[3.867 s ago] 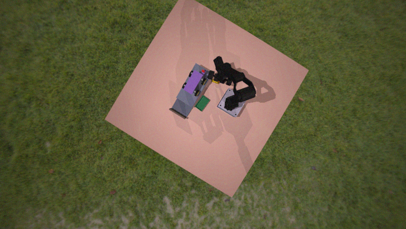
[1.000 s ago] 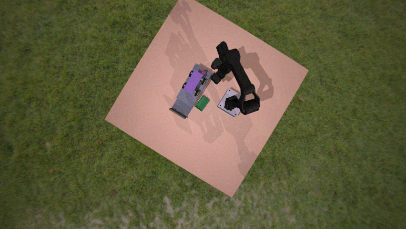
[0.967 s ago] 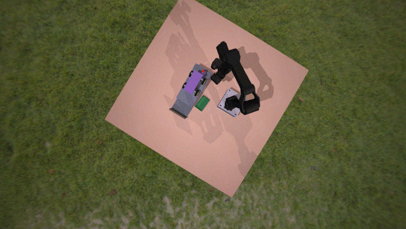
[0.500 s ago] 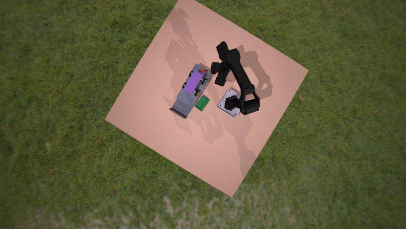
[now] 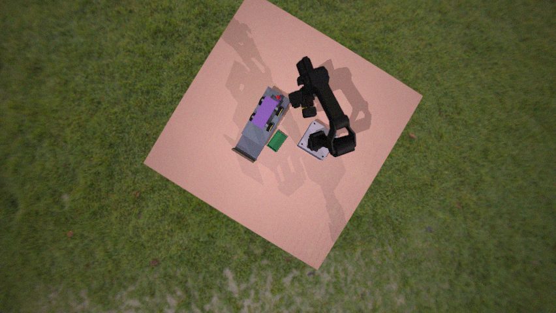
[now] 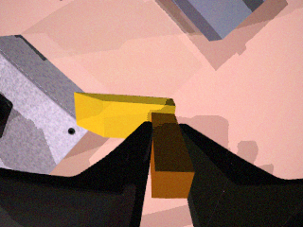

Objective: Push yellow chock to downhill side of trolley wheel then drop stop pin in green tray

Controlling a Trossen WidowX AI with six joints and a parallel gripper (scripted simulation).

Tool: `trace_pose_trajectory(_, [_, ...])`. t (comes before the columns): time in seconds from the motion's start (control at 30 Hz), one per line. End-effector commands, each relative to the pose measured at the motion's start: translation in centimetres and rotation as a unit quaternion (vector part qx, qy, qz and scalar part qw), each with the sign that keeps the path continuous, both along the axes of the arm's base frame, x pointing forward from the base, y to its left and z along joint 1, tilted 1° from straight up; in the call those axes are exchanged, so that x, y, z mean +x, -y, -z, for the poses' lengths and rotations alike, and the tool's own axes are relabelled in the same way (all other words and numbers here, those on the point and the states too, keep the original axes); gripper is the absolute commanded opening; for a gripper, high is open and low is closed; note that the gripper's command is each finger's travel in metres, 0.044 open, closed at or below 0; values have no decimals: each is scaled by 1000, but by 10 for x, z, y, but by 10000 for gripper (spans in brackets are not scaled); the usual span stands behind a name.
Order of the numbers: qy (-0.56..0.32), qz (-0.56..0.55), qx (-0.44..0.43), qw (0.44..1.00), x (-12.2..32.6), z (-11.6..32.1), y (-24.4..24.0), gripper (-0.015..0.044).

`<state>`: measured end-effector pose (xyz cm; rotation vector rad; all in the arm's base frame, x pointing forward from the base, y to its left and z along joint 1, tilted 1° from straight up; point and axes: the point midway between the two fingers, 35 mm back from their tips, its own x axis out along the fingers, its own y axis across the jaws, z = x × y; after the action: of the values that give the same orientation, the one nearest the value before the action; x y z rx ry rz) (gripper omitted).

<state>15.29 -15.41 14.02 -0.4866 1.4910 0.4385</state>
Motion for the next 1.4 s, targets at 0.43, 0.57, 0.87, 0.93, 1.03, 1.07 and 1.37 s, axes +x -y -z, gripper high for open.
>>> trace_pose_trajectory(0.43, [-4, -273, -8, 962, 1, -1, 0, 0])
trace_pose_trajectory(0.57, [-5, -337, -10, 941, 1, -1, 0, 0])
trace_pose_trajectory(0.87, [-6, -391, -12, 920, 1, -1, 0, 0])
trace_pose_trajectory(0.93, [-6, -394, -12, 919, 2, 0, -2, 0])
trace_pose_trajectory(1.03, [-6, -403, -12, 915, 5, 1, -11, 0])
trace_pose_trajectory(1.07, [-6, -407, -12, 913, 6, 1, -14, 0])
trace_pose_trajectory(1.37, [-5, -417, -11, 909, 20, 1, -43, 0])
